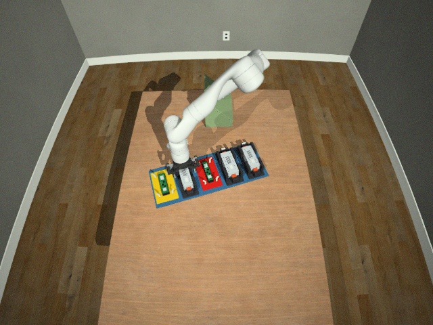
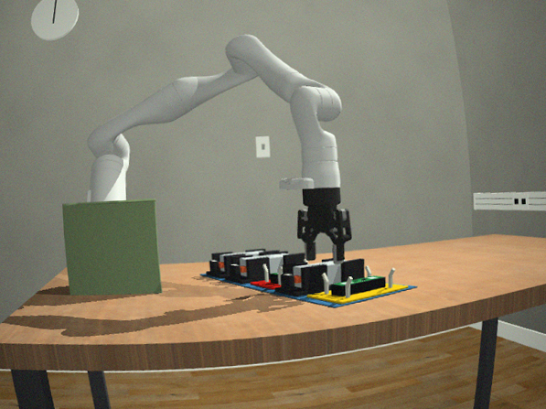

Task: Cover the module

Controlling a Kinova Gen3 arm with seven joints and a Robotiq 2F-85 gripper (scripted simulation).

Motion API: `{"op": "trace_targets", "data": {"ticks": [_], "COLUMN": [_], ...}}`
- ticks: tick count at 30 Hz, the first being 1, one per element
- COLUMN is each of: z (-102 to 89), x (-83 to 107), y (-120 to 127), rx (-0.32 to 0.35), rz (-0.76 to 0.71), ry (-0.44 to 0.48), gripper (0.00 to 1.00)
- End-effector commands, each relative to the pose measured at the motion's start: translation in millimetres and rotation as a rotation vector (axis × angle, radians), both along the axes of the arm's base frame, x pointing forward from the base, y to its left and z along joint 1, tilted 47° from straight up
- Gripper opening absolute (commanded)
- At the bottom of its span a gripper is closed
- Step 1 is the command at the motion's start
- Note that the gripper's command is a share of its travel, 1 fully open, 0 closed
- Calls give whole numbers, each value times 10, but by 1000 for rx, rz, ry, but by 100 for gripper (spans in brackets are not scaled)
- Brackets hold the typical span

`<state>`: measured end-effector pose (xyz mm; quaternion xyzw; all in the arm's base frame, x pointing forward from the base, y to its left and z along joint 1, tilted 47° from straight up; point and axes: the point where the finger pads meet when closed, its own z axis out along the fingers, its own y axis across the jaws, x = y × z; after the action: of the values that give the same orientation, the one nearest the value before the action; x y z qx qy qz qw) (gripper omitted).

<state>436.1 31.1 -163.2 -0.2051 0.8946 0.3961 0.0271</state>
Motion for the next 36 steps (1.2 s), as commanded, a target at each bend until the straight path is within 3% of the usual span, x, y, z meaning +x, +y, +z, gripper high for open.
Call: {"op": "trace_targets", "data": {"ticks": [1,3,10,20,36], "z": [159,241,241,612,556], "x": [33,46,46,108,99], "y": [-170,-257,-257,-647,-589], "rx": [-1,-1,-1,-1,-1], "rz": [-1,-1,-1,-1,-1], "ry": [-1,-1,-1,-1,-1], "gripper": [100,100,100,100,100]}}
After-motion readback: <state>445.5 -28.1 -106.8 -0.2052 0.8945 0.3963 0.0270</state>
